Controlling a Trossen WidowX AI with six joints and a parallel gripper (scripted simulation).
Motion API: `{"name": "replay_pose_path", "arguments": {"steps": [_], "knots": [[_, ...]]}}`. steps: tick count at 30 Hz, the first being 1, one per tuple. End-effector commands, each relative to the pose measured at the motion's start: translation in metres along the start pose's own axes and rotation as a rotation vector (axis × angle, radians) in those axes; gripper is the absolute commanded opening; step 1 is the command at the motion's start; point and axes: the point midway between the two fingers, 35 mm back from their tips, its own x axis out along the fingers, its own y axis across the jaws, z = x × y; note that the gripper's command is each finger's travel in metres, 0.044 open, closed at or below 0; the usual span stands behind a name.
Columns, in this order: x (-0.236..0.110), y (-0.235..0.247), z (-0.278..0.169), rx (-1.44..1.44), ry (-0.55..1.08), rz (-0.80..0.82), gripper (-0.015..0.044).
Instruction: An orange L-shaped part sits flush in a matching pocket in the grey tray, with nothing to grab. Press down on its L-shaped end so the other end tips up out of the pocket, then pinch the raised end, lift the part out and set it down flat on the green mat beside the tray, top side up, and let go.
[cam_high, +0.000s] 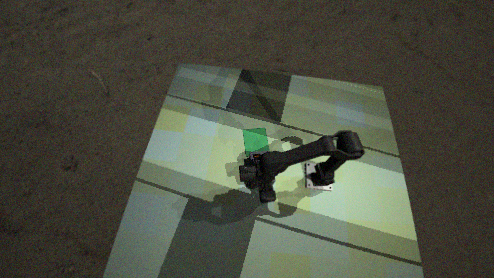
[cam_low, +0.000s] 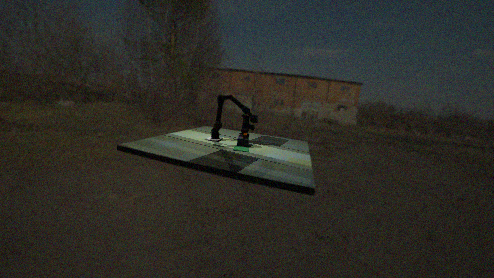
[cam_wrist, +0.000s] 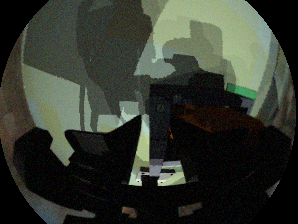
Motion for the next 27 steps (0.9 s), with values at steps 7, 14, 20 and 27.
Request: {"name": "replay_pose_path", "arguments": {"steps": [7,14,20,27], "knots": [[-0.011,0.01,-0.001,0.001,0.004,-0.005,0.018],[-0.063,0.004,0.004,0.001,0.003,-0.005,0.018],[-0.108,-0.002,0.0,0.001,0.004,-0.005,0.018],[-0.105,-0.001,0.001,0.004,-0.009,-0.002,0.018]]}}
